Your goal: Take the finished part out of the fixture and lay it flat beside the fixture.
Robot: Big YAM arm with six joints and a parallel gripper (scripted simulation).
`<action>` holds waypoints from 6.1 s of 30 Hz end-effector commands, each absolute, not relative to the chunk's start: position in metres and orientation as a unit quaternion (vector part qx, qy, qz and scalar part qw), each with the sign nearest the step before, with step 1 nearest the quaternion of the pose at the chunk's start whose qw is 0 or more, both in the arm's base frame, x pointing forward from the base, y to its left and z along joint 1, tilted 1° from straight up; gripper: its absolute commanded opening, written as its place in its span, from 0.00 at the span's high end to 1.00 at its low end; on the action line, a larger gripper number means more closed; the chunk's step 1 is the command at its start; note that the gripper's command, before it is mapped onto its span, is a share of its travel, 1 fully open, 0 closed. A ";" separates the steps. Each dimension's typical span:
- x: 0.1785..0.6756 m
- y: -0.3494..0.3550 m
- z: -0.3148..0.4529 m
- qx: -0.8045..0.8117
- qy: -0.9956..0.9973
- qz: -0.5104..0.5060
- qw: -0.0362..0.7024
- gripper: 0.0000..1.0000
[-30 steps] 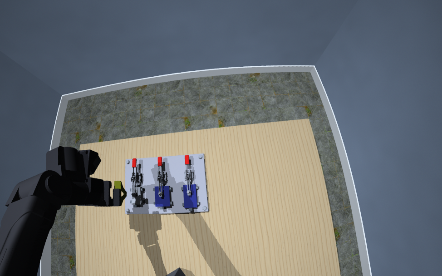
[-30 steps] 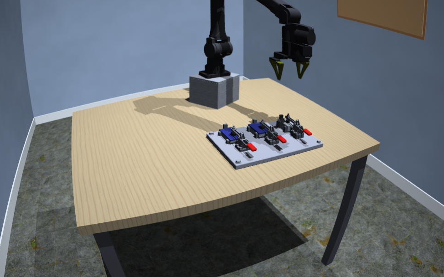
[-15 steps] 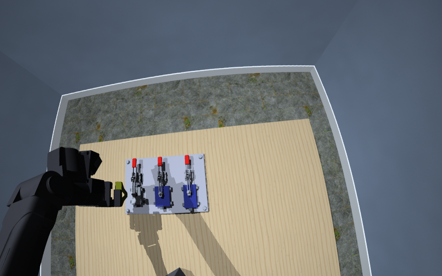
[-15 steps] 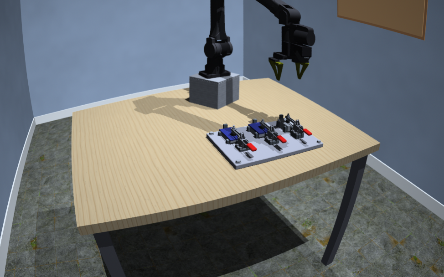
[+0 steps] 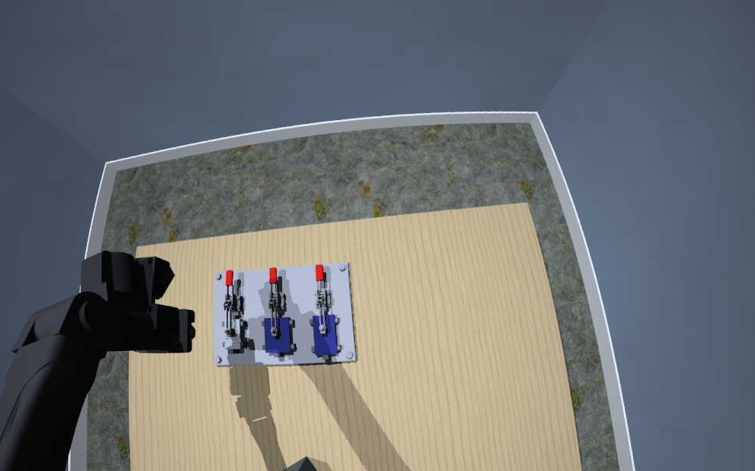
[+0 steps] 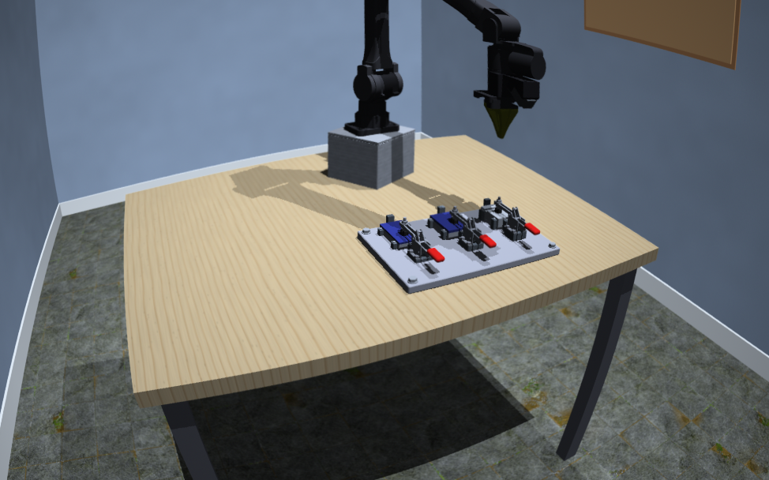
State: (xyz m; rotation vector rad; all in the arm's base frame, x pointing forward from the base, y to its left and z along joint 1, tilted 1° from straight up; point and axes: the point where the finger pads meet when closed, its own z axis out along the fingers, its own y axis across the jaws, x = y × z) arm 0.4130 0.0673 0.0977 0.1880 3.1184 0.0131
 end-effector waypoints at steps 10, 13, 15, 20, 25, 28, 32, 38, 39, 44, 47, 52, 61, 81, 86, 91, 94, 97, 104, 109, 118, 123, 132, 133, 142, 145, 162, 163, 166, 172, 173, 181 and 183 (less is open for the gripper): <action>0.412 0.060 0.103 0.073 0.997 0.003 0.015 1.00; 0.412 0.060 0.103 0.073 0.997 0.003 0.015 1.00; 0.412 0.060 0.103 0.073 0.997 0.003 0.015 1.00; 0.412 0.060 0.102 0.073 0.997 0.003 0.015 1.00; 0.412 0.060 0.102 0.073 0.997 0.003 0.015 1.00; 0.412 0.060 0.102 0.073 0.997 0.003 0.015 1.00; 0.412 0.060 0.102 0.073 0.997 0.003 0.015 1.00; 0.412 0.060 0.102 0.073 0.997 0.003 0.016 1.00; 0.412 0.060 0.102 0.073 0.997 0.003 0.016 1.00; 0.412 0.060 0.102 0.073 0.997 0.003 0.016 1.00; 0.412 0.060 0.102 0.073 0.997 0.003 0.016 1.00; 0.412 0.060 0.102 0.073 0.997 0.003 0.016 1.00; 0.412 0.060 0.102 0.073 0.997 0.003 0.016 1.00; 0.412 0.060 0.102 0.073 0.997 0.003 0.016 1.00; 0.412 0.060 0.102 0.073 0.997 0.003 0.016 1.00; 0.412 0.060 0.102 0.073 0.997 0.003 0.017 0.08; 0.412 0.060 0.102 0.073 0.997 0.004 0.017 0.08; 0.412 0.060 0.101 0.072 0.997 0.004 0.017 0.08; 0.412 0.060 0.101 0.072 0.997 0.004 0.017 0.08; 0.412 0.060 0.101 0.072 0.997 0.004 0.017 0.08; 0.413 0.060 0.102 0.072 0.997 0.004 0.018 0.08; 0.415 0.060 0.104 0.072 0.997 0.004 0.021 0.08; 0.430 0.062 0.117 0.071 0.997 0.009 0.039 0.08; 0.431 0.063 0.118 0.071 0.997 0.009 0.042 0.08; 0.439 0.064 0.125 0.071 0.996 0.011 0.051 0.08; 0.440 0.064 0.126 0.071 0.996 0.011 0.052 0.08; 0.443 0.065 0.128 0.070 0.996 0.012 0.056 0.08; 0.443 0.065 0.128 0.070 0.996 0.013 0.057 0.08; 0.443 0.065 0.129 0.070 0.996 0.013 0.057 0.08; 0.444 0.065 0.129 0.070 0.996 0.013 0.058 0.08; 0.444 0.065 0.130 0.070 0.996 0.013 0.058 0.08; 0.445 0.065 0.131 0.070 0.996 0.013 0.060 0.08; 0.446 0.065 0.131 0.070 0.996 0.014 0.061 0.08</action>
